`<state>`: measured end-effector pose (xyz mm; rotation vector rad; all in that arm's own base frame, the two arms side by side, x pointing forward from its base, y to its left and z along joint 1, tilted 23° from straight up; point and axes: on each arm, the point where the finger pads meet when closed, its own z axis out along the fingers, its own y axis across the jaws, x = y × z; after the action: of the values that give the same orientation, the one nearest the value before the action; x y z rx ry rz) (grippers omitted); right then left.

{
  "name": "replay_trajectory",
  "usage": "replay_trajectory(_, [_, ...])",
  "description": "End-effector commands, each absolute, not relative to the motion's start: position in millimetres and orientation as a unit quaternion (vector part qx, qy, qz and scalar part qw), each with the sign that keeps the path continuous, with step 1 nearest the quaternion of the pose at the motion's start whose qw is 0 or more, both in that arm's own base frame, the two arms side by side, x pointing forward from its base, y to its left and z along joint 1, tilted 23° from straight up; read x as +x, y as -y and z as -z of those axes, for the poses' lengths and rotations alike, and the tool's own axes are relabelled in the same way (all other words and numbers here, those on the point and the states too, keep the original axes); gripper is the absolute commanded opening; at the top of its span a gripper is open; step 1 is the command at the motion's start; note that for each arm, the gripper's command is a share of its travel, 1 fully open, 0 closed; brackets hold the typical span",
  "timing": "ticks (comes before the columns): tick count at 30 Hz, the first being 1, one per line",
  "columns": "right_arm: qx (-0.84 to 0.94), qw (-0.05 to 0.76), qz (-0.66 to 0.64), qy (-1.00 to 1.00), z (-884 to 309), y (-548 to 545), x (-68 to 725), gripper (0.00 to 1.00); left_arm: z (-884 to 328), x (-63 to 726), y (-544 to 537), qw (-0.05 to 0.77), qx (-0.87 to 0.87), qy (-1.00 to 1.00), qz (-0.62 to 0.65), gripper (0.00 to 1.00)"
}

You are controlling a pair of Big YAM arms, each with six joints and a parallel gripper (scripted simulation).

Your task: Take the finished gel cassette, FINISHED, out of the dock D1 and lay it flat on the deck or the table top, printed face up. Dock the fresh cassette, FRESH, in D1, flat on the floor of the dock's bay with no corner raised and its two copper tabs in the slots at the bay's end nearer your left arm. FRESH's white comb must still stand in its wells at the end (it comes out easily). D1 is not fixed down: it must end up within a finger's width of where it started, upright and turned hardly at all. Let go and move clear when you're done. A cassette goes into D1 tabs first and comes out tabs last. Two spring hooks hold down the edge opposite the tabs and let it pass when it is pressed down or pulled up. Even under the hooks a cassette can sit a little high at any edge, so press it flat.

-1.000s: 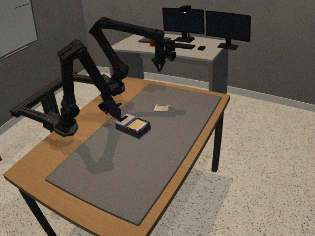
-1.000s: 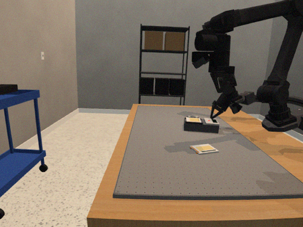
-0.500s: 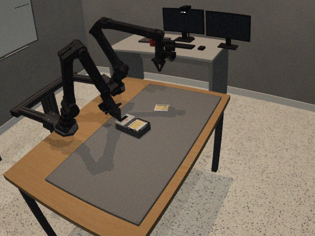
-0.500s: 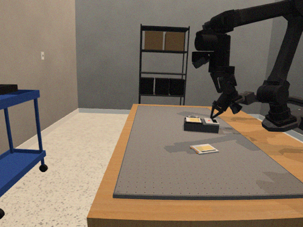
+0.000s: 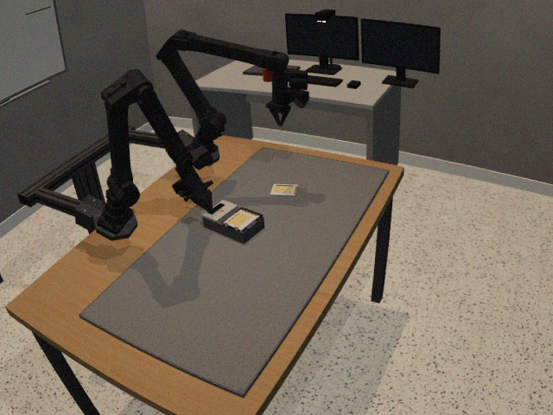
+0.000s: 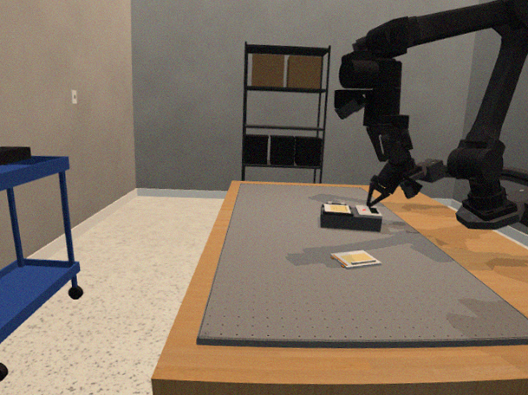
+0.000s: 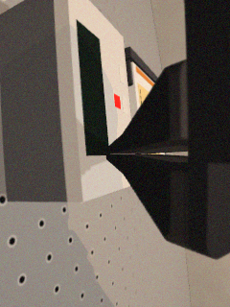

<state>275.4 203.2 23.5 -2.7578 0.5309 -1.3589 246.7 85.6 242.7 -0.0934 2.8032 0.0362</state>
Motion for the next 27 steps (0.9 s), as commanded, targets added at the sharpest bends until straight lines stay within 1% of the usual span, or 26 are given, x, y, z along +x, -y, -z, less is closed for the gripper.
replay_trajectory(1, [-0.901, -0.024, 0.404, -0.158, 16.3, -181.9, 261.5, 0.0, -270.4, 261.7, -89.8, 0.196, -0.032, -0.98, -0.024, 0.0])
replay_trajectory(27, [-0.901, -0.024, 0.404, -0.158, 24.2, -176.0, 259.2, 0.0, -270.4, 261.7, -89.8, 0.196, -0.032, -0.98, -0.024, 0.0])
